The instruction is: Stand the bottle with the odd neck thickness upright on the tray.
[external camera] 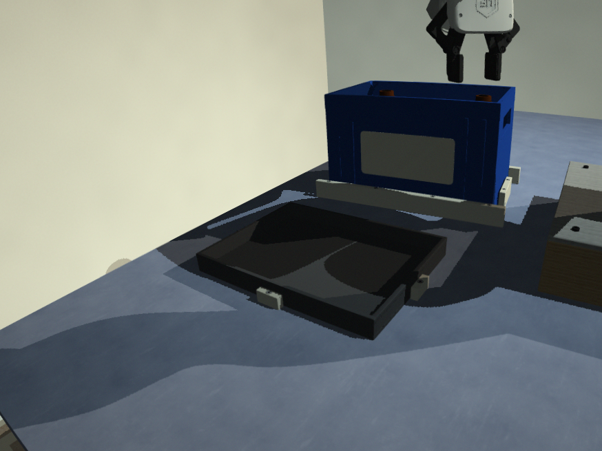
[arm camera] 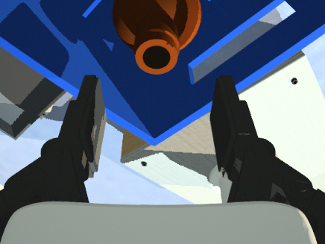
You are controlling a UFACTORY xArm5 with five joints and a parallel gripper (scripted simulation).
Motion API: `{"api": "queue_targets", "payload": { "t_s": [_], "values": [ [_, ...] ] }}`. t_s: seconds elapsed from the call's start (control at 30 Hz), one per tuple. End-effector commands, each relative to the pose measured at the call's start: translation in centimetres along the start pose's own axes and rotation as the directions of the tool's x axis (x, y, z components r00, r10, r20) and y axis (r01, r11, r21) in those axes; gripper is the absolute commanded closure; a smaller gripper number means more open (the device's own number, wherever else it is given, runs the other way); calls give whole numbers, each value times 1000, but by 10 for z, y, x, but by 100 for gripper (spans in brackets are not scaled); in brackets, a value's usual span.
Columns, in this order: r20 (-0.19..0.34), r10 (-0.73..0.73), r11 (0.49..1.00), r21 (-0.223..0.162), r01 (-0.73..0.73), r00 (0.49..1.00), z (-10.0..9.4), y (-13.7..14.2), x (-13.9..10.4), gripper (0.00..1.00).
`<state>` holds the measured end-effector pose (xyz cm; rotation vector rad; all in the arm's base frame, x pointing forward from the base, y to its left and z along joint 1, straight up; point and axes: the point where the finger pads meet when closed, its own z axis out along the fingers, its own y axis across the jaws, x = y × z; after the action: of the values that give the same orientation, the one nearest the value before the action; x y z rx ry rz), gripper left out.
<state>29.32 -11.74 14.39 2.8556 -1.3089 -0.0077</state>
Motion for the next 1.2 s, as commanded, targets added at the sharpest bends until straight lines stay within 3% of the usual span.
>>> {"api": "queue_targets", "payload": {
  "t_s": [0.0, 1.17],
  "values": [
    [-3, 0, 1000, 2, 0, 1000, 3, -1, 1, 35],
    [-3, 0, 1000, 2, 0, 1000, 14, -1, 1, 35]
  ]
}}
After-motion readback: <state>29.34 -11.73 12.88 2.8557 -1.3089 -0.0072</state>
